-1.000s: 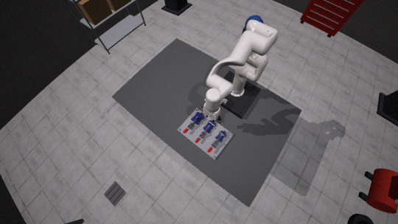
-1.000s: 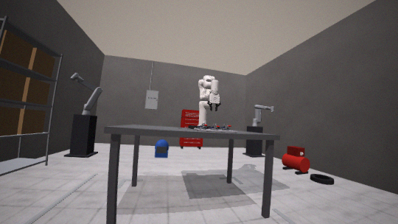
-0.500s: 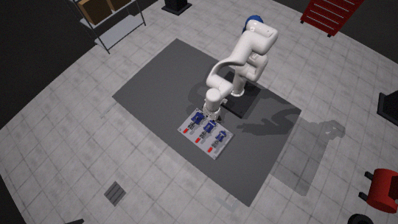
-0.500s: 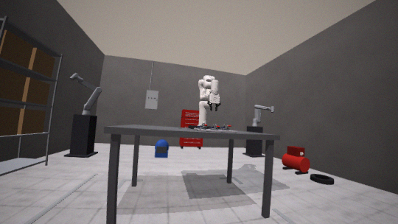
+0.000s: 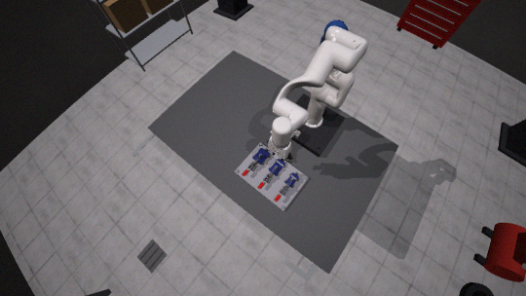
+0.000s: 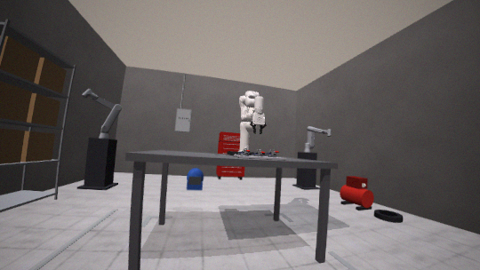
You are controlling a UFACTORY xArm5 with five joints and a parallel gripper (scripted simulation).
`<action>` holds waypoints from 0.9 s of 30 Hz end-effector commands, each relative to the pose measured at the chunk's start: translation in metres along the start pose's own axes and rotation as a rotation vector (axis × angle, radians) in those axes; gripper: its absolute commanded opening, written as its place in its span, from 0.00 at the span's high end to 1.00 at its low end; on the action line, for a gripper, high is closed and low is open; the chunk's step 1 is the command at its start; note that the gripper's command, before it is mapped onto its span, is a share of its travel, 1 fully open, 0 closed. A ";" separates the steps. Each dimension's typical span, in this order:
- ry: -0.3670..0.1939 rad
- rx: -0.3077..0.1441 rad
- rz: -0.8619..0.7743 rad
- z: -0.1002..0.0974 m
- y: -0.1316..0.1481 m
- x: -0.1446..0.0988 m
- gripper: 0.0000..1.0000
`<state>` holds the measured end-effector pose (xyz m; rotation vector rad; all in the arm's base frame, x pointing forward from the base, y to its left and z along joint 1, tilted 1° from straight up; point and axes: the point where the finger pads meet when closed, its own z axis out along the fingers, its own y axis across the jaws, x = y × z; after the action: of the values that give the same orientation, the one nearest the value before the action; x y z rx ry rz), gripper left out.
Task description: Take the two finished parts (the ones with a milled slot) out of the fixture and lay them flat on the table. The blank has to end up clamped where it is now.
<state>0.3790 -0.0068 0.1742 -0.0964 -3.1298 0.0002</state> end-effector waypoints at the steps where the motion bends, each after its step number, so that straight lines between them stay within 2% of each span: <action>1: -0.004 0.000 0.000 -0.001 0.000 -0.001 0.52; 19: -0.004 0.000 0.000 -0.001 0.000 -0.001 0.52; 27: -0.004 0.000 0.000 0.011 0.000 -0.001 0.52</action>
<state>0.3787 -0.0069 0.1682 -0.0964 -3.1292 0.0003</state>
